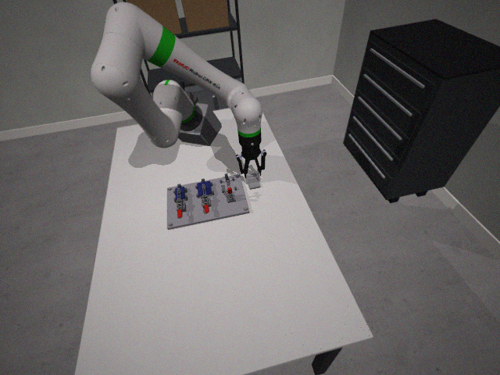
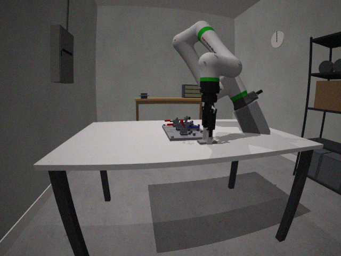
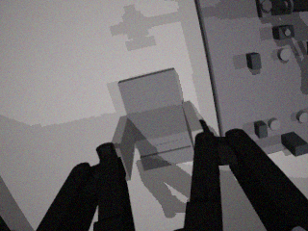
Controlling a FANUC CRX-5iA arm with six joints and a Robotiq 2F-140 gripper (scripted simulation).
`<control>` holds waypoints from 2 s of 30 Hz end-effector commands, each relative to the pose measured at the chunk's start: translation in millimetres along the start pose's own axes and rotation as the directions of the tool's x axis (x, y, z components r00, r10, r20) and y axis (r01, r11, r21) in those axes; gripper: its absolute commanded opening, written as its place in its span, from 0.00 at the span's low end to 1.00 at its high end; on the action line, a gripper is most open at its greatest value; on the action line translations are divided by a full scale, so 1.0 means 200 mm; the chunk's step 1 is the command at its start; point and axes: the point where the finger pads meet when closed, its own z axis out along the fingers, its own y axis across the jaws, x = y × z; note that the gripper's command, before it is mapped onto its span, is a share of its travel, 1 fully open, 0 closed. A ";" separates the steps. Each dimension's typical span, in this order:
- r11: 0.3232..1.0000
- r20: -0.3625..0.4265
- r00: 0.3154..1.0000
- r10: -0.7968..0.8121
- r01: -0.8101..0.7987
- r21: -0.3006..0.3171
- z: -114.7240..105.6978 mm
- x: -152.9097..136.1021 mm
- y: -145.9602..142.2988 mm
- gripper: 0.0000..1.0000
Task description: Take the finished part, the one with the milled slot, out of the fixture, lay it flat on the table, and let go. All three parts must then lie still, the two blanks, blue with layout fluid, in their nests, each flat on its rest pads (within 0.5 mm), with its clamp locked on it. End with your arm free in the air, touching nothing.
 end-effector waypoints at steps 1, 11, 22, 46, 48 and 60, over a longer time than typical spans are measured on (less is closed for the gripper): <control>1.000 0.000 1.000 0.000 0.000 0.000 0.00 0.00 0.00 0.00; 1.000 0.000 1.000 0.000 0.000 0.000 0.00 0.00 0.00 0.00; 1.000 0.000 1.000 0.000 0.000 0.000 0.00 0.00 0.00 0.00; 1.000 0.000 1.000 0.000 0.000 0.000 0.00 0.00 0.00 0.47; 1.000 0.000 1.000 0.000 0.000 0.000 0.00 0.00 0.00 0.47; 1.000 0.000 1.000 0.000 0.000 0.000 0.00 0.00 0.00 0.47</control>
